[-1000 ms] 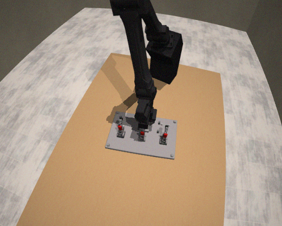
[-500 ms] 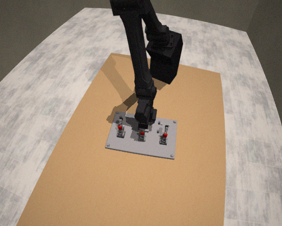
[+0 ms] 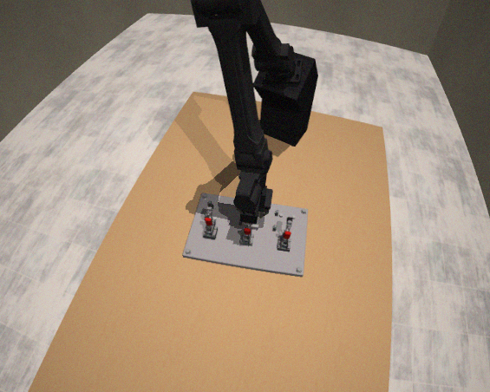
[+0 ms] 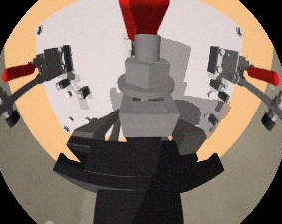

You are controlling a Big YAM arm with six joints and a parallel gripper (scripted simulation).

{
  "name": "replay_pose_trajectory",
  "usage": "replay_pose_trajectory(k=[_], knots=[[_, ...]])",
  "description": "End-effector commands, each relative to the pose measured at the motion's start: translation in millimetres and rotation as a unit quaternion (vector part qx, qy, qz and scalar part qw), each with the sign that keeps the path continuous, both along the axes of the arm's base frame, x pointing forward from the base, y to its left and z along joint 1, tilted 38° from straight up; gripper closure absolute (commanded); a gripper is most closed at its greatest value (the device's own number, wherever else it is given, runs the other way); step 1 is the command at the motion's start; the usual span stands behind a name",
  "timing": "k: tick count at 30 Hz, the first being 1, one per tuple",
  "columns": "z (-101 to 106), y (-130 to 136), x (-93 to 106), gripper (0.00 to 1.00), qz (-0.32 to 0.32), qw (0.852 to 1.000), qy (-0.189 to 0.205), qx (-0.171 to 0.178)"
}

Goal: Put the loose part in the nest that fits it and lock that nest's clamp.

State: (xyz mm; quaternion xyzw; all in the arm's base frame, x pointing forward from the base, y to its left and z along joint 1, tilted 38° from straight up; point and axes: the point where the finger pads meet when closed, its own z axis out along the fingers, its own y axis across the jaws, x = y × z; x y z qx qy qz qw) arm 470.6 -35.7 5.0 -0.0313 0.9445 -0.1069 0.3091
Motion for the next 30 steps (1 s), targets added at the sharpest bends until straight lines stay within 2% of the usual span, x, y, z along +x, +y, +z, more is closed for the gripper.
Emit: replay_pose_trajectory(k=[1,30], knots=[[-1.3,-0.4,-0.2,1.0,-0.001,1.0,-0.003,0.001],[-7.1,-3.3,-3.5,1.0,-0.002,1.0,0.002,0.0]])
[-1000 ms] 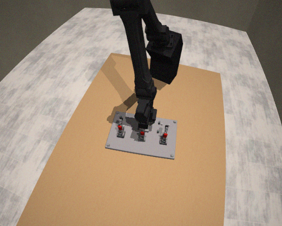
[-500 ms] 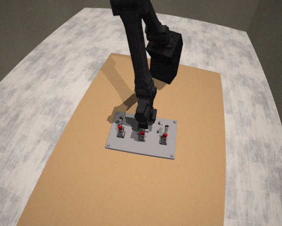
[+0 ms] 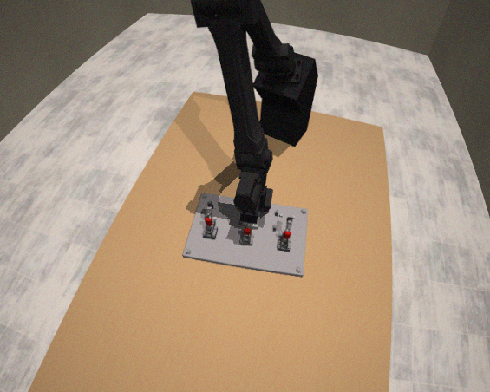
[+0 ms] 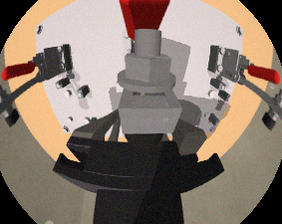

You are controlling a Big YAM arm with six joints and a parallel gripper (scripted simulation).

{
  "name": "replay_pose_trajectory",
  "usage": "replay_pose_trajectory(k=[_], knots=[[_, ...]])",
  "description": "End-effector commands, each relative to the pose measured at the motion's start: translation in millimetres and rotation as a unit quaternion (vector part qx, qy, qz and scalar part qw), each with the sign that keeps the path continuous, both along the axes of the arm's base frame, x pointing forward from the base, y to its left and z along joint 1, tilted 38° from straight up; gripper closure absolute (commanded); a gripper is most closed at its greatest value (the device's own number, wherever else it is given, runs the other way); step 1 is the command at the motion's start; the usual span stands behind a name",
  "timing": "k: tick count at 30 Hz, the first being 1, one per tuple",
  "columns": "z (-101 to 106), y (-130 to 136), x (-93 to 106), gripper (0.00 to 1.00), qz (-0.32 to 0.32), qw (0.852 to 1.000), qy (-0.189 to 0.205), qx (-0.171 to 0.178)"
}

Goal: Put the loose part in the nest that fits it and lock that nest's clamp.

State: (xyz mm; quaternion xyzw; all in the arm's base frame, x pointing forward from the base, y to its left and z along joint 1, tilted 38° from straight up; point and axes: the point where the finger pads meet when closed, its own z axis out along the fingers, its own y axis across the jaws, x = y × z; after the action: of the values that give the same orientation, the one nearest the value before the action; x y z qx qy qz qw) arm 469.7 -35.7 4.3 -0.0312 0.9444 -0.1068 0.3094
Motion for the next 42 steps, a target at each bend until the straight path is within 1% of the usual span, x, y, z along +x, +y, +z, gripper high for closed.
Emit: replay_pose_trajectory(k=[1,19,27,31,42], knots=[[-6.4,-3.3,-2.6,1.0,-0.002,1.0,0.002,0.0],[-6.2,-3.5,-2.5,1.0,-0.002,1.0,0.002,0.0],[-0.8,-2.1,1.6,1.0,0.003,1.0,-0.003,-0.001],[1.9,-5.6,2.5,1.0,-0.001,1.0,-0.003,-0.001],[2.3,-4.8,2.8,1.0,0.0,1.0,-0.003,-0.001]])
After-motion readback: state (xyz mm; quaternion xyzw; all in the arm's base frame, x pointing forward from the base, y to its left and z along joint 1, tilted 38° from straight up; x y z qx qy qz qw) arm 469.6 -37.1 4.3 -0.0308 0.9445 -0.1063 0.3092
